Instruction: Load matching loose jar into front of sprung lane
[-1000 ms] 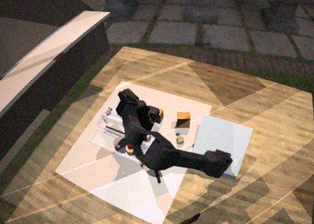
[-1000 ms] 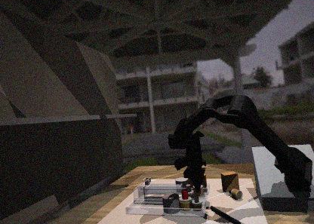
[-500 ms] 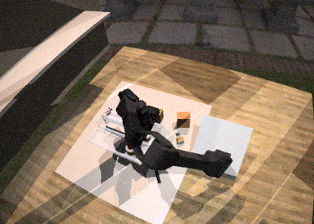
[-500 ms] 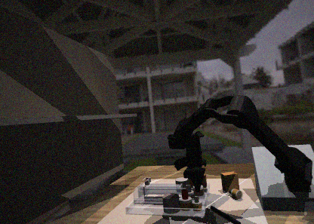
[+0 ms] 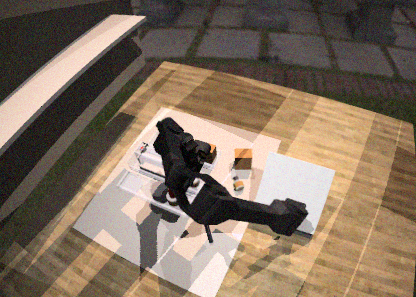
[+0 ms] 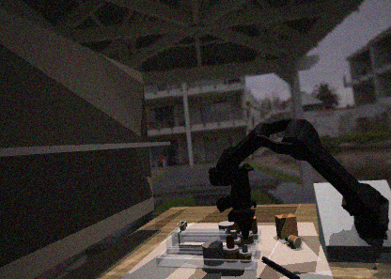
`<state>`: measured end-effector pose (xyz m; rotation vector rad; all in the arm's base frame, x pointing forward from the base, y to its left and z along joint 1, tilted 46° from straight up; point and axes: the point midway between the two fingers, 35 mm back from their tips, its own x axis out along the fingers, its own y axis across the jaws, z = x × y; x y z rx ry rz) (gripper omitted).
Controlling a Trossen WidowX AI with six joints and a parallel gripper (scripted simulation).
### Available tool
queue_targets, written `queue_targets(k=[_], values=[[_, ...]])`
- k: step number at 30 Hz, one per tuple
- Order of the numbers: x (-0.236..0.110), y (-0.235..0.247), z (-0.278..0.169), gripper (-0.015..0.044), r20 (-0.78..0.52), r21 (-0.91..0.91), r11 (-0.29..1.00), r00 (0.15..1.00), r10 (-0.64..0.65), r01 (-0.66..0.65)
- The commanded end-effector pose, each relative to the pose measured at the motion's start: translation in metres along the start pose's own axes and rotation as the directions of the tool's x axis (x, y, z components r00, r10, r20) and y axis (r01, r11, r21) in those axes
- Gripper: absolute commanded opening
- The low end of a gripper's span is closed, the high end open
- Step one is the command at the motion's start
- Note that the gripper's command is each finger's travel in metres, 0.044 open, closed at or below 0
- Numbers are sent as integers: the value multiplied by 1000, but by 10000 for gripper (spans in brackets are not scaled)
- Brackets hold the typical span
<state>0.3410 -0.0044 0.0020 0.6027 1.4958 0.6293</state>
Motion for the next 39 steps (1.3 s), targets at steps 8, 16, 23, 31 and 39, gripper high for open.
queue_targets(k=[8, 16, 23, 31, 39], values=[[0, 1, 7, 0, 23, -13, 1000, 1000, 3, -3], [3, 1, 7, 0, 23, -13, 1000, 1000, 3, -3], [5, 1, 7, 0, 23, -13, 1000, 1000, 3, -3], [8, 1, 7, 0, 23, -13, 1000, 1000, 3, -3], [11, 1, 7, 0, 23, -13, 1000, 1000, 3, -3]])
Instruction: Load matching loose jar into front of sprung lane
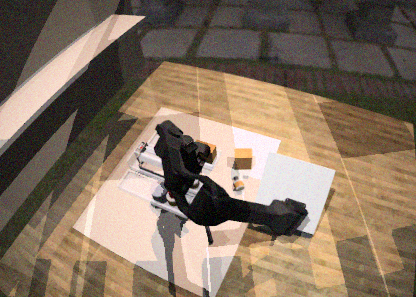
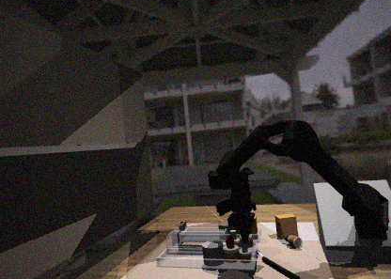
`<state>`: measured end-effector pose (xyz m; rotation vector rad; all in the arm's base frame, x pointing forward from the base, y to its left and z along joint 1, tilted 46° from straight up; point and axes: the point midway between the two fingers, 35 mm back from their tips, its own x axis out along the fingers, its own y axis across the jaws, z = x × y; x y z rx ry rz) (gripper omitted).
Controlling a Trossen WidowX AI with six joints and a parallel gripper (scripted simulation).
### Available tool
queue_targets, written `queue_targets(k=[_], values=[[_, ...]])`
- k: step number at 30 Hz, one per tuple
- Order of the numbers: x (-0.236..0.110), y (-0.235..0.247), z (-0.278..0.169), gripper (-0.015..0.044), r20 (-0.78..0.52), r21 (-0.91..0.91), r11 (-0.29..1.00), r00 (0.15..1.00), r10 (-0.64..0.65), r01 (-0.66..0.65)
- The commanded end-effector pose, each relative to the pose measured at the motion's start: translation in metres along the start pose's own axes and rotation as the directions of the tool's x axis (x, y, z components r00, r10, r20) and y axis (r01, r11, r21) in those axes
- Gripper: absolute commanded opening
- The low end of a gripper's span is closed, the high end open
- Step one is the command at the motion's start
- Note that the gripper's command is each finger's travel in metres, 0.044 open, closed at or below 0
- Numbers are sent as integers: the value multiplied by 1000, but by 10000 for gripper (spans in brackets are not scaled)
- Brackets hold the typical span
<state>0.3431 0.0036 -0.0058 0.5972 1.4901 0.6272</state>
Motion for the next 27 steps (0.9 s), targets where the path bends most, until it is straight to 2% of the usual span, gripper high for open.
queue_targets(k=[1, 27], values=[[1, 1, 4, 0, 18, -9, 1000, 1000, 8, -7], [10, 1, 2, 0, 17, -9, 1000, 1000, 8, -8]])
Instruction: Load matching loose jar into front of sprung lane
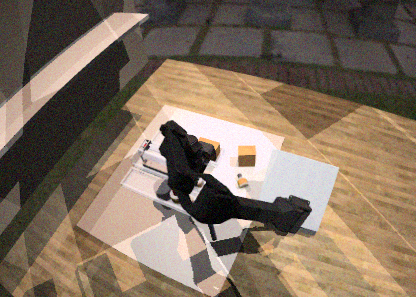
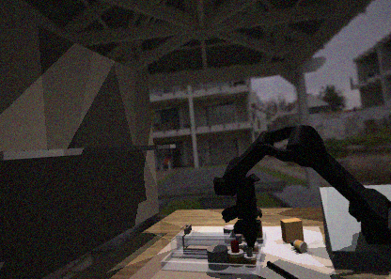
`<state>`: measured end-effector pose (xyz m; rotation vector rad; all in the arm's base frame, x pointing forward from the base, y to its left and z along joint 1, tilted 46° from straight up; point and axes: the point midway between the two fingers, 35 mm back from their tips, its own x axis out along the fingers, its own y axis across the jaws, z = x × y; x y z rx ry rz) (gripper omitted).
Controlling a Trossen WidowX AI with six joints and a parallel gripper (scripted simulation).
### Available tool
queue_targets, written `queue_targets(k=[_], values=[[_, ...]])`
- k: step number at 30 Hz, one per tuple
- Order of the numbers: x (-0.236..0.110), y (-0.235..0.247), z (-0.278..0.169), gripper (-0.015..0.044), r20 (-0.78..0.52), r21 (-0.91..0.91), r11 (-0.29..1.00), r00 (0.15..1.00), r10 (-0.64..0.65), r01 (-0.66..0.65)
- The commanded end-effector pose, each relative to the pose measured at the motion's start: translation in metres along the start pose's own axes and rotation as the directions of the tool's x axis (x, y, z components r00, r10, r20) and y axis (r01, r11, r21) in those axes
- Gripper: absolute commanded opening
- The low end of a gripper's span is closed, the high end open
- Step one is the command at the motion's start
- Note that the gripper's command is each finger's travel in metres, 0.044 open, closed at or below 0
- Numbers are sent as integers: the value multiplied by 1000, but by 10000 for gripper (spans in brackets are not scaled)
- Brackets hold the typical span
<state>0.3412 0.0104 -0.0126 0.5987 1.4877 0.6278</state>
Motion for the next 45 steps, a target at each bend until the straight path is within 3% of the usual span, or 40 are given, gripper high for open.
queue_targets(k=[1, 45], values=[[0, 1, 3, 0, 15, -9, 1000, 1000, 7, -7], [1, 0, -7, 0, 15, -8, 1000, 1000, 7, -7]])
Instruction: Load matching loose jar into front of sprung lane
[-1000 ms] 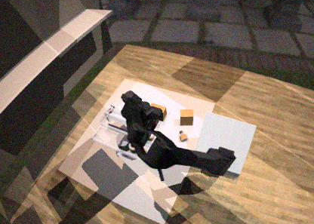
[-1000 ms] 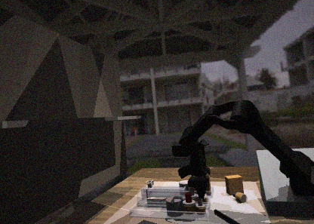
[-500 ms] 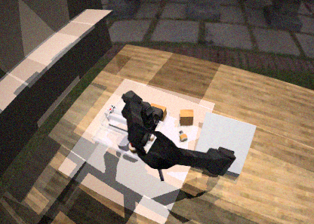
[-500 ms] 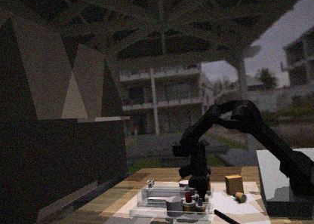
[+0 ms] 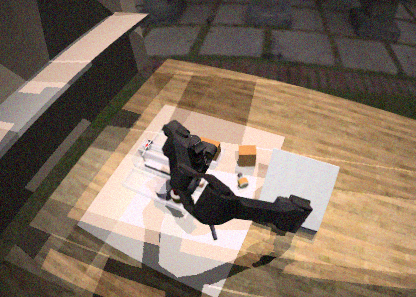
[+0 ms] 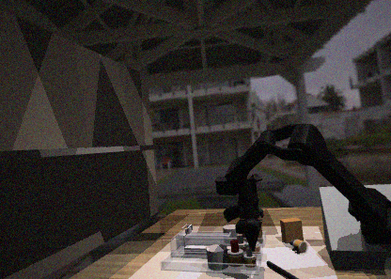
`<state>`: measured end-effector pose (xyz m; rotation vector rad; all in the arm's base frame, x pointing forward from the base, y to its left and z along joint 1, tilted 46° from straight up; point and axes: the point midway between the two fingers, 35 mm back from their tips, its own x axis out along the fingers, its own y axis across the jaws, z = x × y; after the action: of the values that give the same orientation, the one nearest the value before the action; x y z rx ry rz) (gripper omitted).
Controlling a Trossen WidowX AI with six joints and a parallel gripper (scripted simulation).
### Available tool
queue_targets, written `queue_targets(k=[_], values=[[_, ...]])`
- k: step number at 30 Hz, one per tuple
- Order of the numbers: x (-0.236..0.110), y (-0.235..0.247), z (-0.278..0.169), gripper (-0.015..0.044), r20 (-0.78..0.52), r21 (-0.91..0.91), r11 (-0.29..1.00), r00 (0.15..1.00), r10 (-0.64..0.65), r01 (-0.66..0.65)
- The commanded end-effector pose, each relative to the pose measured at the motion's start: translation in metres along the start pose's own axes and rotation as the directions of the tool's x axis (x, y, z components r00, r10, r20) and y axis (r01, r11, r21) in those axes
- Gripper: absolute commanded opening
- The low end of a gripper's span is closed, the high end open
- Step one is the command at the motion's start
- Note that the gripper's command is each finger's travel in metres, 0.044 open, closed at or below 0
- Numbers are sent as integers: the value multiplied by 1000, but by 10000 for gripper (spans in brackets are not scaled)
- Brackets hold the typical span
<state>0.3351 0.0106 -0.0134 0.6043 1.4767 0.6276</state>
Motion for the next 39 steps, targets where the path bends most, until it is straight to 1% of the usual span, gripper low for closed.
queue_targets(k=[1, 10, 21, 25, 30, 39], values=[[0, 0, -1, 0, 4, -8, 1000, 1000, 2, -2], [0, 0, -1, 0, 4, -8, 1000, 1000, 2, -2], [0, 0, -1, 282, 4, -8, 1000, 1000, 2, -2], [-2, 0, -1, 282, 4, -7, 1000, 1000, 2, -2], [-19, 0, -1, 282, 4, -7, 1000, 1000, 1, -1], [-21, -1, -9, 282, 4, -7, 1000, 1000, 1, -1]])
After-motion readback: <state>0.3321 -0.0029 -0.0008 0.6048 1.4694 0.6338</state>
